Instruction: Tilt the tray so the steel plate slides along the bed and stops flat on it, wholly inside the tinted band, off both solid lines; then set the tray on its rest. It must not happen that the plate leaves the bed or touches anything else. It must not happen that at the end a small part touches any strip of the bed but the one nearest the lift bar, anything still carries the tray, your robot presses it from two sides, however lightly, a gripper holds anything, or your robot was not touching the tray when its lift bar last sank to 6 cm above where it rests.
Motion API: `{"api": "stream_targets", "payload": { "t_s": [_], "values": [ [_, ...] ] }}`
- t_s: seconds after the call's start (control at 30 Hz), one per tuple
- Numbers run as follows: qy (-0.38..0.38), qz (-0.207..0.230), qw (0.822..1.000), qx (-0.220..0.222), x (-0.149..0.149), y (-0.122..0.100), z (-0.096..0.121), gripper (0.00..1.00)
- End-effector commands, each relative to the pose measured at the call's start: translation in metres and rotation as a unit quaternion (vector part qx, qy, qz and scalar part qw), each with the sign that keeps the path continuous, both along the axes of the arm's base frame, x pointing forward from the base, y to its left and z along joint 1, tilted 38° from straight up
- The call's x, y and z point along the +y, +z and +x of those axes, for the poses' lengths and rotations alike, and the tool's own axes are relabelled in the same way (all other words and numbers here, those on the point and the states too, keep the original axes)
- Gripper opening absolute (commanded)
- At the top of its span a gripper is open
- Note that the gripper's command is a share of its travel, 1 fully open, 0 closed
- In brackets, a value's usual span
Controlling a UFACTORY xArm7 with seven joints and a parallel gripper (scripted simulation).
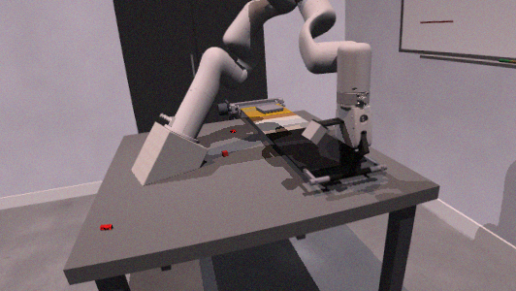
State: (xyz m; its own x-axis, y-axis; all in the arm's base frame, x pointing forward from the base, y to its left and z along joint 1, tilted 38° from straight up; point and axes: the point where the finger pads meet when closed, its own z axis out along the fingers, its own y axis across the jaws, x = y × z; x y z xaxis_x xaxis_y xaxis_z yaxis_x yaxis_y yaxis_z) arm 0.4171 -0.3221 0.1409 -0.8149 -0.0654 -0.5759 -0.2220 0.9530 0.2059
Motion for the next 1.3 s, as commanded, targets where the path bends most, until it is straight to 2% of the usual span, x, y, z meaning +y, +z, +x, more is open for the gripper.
{"api": "stream_targets", "payload": {
  "t_s": [0.0,0.43,0.87,0.9,1.27],
  "values": [
    [-0.001,-0.001,1.000,-0.001,-0.005,0.009,-0.006,0.40],
    [-0.001,-0.001,1.000,-0.001,-0.020,0.052,-0.035,0.40],
    [-0.001,-0.001,1.000,-0.001,-0.024,0.060,-0.040,0.40],
    [-0.001,-0.001,1.000,-0.001,-0.024,0.060,-0.040,1.00],
    [-0.001,-0.001,1.000,-0.001,-0.024,0.060,-0.040,1.00]
  ]
}}
